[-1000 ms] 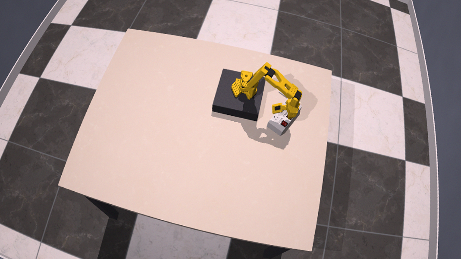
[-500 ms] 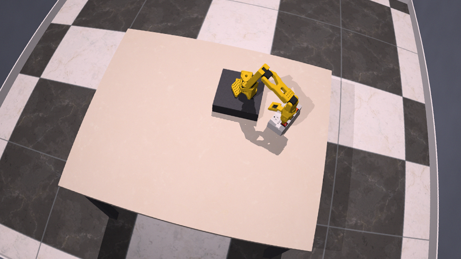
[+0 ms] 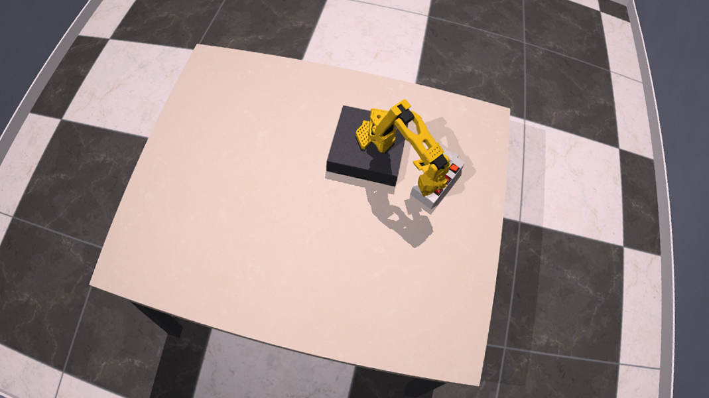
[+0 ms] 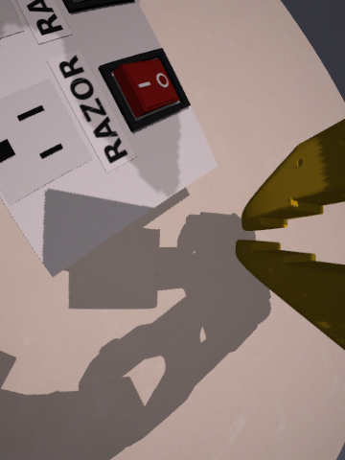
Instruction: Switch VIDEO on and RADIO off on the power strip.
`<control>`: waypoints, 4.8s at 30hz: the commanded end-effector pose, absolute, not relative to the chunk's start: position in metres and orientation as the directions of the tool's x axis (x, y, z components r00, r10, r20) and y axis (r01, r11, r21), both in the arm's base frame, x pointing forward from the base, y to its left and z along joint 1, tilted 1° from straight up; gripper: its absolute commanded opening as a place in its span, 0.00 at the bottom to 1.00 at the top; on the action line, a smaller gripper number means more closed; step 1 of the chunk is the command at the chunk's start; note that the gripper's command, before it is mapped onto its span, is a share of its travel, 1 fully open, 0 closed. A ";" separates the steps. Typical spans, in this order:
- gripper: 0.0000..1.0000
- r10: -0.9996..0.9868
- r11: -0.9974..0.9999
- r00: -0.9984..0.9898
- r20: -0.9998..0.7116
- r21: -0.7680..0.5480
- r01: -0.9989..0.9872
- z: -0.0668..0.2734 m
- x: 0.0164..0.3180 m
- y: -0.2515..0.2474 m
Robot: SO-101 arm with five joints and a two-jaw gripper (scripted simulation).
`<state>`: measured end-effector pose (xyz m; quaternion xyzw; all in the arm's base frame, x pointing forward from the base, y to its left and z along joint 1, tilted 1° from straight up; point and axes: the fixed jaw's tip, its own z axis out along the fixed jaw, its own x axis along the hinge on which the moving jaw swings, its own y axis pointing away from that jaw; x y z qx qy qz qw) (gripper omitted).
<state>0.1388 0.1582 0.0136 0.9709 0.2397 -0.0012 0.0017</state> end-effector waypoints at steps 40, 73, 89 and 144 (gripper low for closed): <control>0.00 -0.971 0.241 -0.241 -0.001 -0.002 -0.971 0.030 0.186 0.047; 0.00 0.256 0.967 -0.967 -0.008 0.000 0.256 0.040 0.187 -0.034; 0.00 0.761 0.649 -0.648 -0.009 0.005 0.761 0.043 0.177 -0.066; 0.00 0.958 -0.286 0.286 -0.005 0.013 0.958 0.048 0.147 -0.114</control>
